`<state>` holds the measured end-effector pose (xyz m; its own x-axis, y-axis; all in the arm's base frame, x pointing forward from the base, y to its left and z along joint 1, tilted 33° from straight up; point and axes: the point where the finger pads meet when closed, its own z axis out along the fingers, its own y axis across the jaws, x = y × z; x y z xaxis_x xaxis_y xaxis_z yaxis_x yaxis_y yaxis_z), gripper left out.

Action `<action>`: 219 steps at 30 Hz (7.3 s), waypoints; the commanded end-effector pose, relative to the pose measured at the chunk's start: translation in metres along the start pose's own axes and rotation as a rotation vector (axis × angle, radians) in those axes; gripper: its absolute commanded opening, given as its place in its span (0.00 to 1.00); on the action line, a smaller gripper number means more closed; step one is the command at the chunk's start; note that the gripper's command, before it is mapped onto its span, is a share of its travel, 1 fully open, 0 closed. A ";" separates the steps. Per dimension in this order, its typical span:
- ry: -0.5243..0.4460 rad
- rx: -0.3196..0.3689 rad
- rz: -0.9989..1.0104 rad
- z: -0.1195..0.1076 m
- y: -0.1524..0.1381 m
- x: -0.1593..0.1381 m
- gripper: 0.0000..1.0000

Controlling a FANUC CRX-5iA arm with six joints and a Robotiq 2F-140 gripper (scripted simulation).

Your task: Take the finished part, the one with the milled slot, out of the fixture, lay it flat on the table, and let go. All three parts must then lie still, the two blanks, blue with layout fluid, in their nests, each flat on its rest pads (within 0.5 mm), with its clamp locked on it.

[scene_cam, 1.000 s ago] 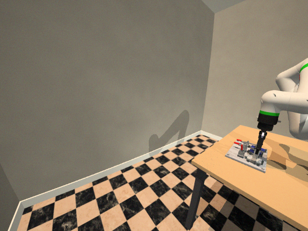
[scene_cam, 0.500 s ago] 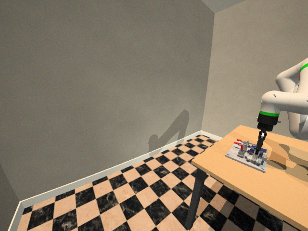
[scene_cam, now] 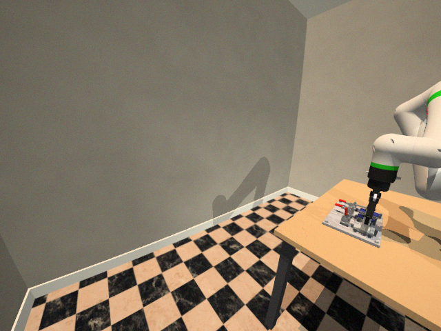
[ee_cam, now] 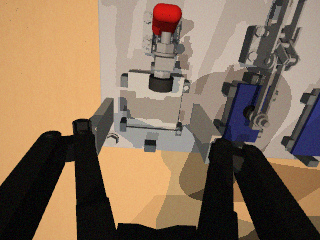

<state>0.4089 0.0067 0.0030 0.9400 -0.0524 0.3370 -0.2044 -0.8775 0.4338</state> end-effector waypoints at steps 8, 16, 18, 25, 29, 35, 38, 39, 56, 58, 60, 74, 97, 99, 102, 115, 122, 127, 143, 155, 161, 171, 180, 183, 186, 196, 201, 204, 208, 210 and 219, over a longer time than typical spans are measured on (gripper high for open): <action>0.000 0.000 0.000 0.010 0.000 0.000 0.58; 0.000 0.000 0.000 0.014 0.000 0.000 0.58; 0.000 0.000 0.000 0.015 0.000 0.000 0.58; 0.000 0.000 0.000 0.015 0.000 0.000 0.58; 0.000 0.000 0.000 0.015 0.000 0.000 0.58; 0.000 0.000 0.000 0.015 0.000 0.000 0.58; 0.000 0.000 0.000 0.015 0.000 0.000 0.58; 0.000 0.000 0.000 0.015 0.000 0.000 0.58; 0.000 0.000 0.000 0.015 0.000 0.000 0.58; 0.000 0.000 0.000 0.015 0.000 0.000 0.58; 0.000 0.000 0.000 0.015 0.000 0.000 0.00; 0.000 0.000 0.000 0.015 0.000 0.000 0.00; 0.000 0.000 0.000 0.015 0.000 0.000 0.00; 0.000 0.000 0.000 0.015 0.000 0.000 0.00; 0.000 0.000 0.000 0.015 0.000 0.000 0.00; 0.000 0.000 0.000 0.012 0.000 0.000 0.00; 0.000 0.000 0.000 0.008 0.000 0.000 0.00; 0.000 0.000 0.000 0.003 0.000 0.000 0.00; 0.000 0.000 0.000 -0.012 0.000 0.000 0.00; 0.000 0.000 0.000 -0.019 0.000 0.000 0.00; 0.000 0.000 0.000 -0.021 0.000 0.000 0.00; 0.000 0.000 0.000 -0.021 0.000 0.000 0.00; 0.000 0.000 0.000 -0.031 0.000 -0.002 0.00; 0.000 0.000 0.000 -0.038 0.000 -0.004 0.00; 0.000 0.000 0.000 -0.040 0.000 -0.004 0.00; 0.000 0.000 0.000 -0.054 0.000 -0.008 0.00; 0.000 0.000 0.000 -0.055 0.000 -0.008 0.00; 0.000 0.000 0.000 -0.055 0.000 -0.008 0.00; 0.000 0.000 0.000 -0.055 0.000 -0.008 0.00; 0.000 0.000 0.000 -0.055 0.000 -0.008 0.00; 0.000 0.000 0.000 -0.055 0.000 -0.008 0.00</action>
<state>0.3865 0.0333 0.0461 0.9400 -0.0524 0.3371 -0.2045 -0.8775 0.4337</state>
